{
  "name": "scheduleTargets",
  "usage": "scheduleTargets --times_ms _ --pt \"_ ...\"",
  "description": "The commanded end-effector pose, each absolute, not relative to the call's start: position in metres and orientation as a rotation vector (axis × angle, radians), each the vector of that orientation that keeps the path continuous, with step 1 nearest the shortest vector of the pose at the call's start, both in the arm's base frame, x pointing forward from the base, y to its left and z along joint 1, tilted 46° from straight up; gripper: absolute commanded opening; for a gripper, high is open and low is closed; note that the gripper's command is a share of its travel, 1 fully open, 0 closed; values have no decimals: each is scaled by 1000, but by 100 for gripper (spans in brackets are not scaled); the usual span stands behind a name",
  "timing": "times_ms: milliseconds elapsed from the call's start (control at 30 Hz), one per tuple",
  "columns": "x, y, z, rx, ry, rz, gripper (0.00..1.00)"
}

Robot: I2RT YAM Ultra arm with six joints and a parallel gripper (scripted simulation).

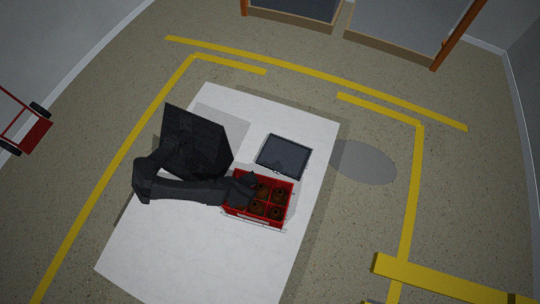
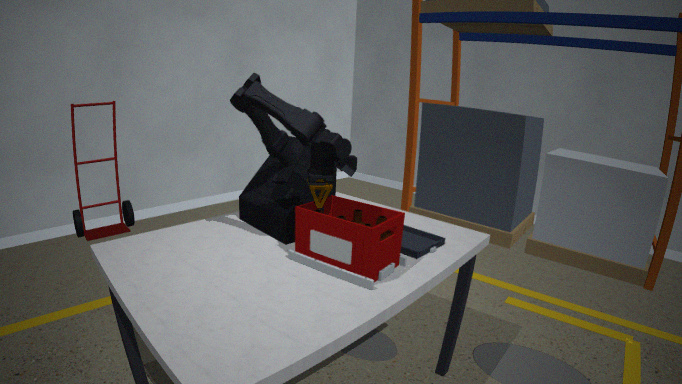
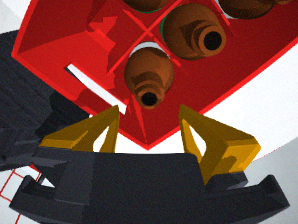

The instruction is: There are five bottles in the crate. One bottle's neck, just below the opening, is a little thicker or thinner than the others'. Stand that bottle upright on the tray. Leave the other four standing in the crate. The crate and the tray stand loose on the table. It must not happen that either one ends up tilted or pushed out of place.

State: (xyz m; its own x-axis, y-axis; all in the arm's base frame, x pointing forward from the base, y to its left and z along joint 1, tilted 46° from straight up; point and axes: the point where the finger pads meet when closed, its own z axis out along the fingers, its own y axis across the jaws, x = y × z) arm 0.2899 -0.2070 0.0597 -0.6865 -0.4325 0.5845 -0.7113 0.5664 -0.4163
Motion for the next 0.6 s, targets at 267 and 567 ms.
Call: scheduleTargets --times_ms 267,567 --pt "297 -200 55 949 -2385 899 61" --pt "297 -200 55 949 -2385 899 61"
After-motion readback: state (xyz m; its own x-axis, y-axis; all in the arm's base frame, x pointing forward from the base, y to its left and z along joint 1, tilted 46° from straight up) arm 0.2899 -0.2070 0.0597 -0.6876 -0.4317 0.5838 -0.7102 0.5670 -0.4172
